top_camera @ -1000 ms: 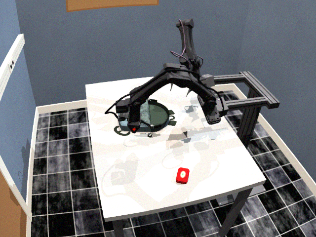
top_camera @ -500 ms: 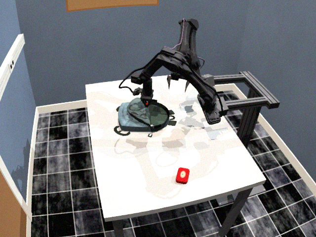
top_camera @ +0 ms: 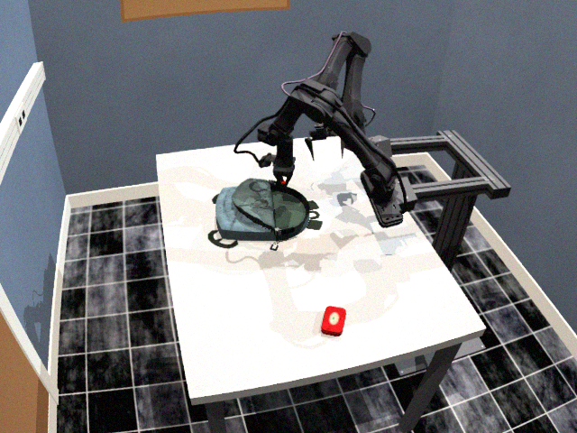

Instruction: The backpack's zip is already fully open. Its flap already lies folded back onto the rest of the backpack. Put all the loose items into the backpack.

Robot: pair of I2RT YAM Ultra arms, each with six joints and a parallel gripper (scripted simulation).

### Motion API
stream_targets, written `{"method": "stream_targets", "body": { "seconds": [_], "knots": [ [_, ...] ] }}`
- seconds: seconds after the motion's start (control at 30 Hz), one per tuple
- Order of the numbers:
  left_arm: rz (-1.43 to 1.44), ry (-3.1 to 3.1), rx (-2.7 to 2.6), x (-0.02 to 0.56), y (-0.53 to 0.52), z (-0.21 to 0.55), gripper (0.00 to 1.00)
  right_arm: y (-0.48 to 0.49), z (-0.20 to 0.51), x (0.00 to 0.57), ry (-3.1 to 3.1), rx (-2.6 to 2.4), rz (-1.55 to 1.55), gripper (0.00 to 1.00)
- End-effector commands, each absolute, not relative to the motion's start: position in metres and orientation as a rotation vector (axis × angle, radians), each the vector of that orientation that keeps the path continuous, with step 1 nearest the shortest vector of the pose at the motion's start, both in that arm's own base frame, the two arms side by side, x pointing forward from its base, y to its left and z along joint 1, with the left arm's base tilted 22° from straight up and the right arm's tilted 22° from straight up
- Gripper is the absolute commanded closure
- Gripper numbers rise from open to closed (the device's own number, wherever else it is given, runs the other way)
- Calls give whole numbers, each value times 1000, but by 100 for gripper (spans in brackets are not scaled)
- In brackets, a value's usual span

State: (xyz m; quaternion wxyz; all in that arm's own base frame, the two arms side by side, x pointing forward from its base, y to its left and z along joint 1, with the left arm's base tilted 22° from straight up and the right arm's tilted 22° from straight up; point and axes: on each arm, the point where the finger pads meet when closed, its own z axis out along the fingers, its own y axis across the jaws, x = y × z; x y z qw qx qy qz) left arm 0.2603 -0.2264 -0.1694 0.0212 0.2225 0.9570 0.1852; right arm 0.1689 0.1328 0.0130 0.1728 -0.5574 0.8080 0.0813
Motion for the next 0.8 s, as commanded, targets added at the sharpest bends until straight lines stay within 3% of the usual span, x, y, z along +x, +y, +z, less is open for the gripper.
{"method": "stream_targets", "body": {
  "seconds": [0.0,0.77],
  "knots": [
    [593,2946,687,256,-226,-170,86,111,32,139,2406,-1569,367,0],
    [576,2953,676,259,-229,-167,86,31,140,178,2199,-1435,172,0]
  ]
}}
